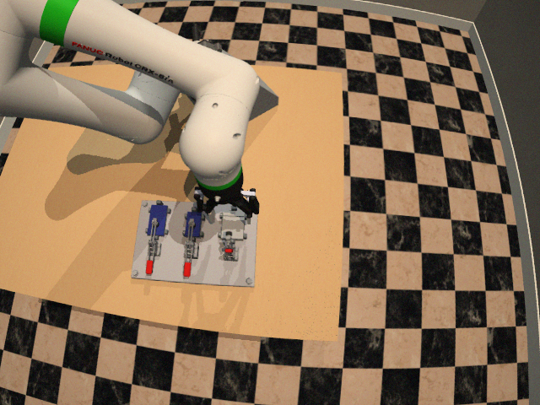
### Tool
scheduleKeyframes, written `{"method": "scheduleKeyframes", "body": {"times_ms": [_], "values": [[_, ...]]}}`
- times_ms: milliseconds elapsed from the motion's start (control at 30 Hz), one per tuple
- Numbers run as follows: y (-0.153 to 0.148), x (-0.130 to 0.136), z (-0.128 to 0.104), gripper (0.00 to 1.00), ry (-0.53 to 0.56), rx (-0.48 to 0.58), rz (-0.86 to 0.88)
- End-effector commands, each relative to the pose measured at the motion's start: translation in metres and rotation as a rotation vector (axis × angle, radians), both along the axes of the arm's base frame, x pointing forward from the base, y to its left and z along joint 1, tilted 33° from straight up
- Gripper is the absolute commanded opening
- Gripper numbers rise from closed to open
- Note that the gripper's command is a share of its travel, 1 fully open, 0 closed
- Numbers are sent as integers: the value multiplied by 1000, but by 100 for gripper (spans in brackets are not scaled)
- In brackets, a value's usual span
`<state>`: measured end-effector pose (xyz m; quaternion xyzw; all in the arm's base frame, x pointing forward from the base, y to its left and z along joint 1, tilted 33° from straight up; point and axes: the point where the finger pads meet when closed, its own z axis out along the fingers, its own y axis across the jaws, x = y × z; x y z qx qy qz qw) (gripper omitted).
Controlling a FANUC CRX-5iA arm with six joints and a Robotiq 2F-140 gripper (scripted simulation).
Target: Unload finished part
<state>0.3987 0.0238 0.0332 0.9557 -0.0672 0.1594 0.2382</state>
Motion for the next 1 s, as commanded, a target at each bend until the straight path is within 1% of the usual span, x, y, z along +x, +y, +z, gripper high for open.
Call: {"method": "scheduleKeyframes", "body": {"times_ms": [0, 200, 967], "values": [[-3, 2, -6, 58, -1, 0, 0], [-8, 5, -14, 58, -1, 0, 0], [-9, 6, -16, 58, -1, 0, 0]]}}
